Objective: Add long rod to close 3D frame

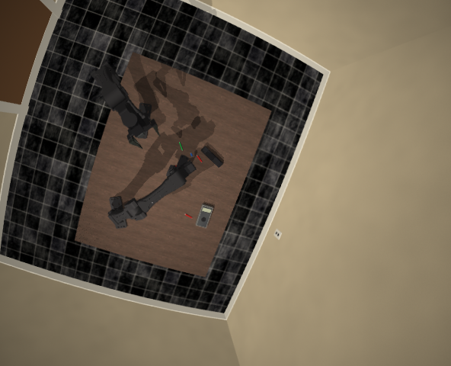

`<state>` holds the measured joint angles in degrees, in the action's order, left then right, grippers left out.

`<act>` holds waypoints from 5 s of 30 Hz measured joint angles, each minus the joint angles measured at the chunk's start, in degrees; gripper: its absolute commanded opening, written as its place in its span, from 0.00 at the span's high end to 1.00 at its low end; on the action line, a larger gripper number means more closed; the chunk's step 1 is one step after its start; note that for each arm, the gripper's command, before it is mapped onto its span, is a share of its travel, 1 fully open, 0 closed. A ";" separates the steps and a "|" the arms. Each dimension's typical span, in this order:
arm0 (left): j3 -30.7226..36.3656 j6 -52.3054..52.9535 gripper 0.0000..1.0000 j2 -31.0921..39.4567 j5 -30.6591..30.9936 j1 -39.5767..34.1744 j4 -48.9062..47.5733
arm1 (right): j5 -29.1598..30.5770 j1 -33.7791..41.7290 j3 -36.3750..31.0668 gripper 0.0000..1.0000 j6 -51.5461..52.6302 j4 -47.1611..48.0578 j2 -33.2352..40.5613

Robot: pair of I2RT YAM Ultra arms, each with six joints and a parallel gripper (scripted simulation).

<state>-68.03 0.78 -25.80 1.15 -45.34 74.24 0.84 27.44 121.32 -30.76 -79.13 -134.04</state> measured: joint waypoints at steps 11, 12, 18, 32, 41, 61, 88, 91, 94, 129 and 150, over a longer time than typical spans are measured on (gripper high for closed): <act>0.00 0.00 0.00 0.00 0.00 0.00 0.00 | 0.00 0.00 0.00 1.00 -0.55 0.11 0.00; 0.00 0.00 0.00 0.00 0.00 0.00 0.00 | 0.00 0.00 0.00 1.00 -0.55 0.22 0.00; 0.00 0.00 0.00 0.00 0.00 0.00 0.00 | -0.74 -0.04 -1.55 1.00 0.11 2.58 1.14; 0.00 0.00 0.00 0.00 0.00 0.00 0.00 | -6.64 -2.54 -18.12 1.00 6.67 19.21 11.52; 0.00 0.00 0.00 0.00 0.00 0.00 0.00 | -9.42 -3.52 -29.86 1.00 11.45 31.71 18.25; 0.00 0.00 0.00 0.00 0.00 0.00 0.00 | -13.35 -5.20 -52.00 1.00 21.09 52.87 29.38; 0.00 0.00 0.00 0.00 0.00 0.00 0.00 | -14.27 -5.44 -71.49 1.00 35.89 81.40 35.69; 0.00 0.00 0.00 0.00 0.00 0.00 0.00 | -14.10 -5.44 -72.28 1.00 37.05 83.65 35.76; 0.00 0.00 0.00 0.00 0.00 0.00 0.00 | -13.75 -5.33 -74.10 1.00 38.95 87.69 36.02; 0.00 0.00 0.00 0.00 0.00 0.00 0.00 | -4.07 -1.03 -90.18 1.00 58.64 129.90 31.34; 0.00 0.00 0.00 0.00 0.00 0.00 0.00 | -2.97 -0.50 -90.99 1.00 60.02 135.45 28.72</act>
<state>-68.03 0.78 -25.80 1.15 -45.34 74.24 -2.13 26.94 30.33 29.26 56.31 -105.32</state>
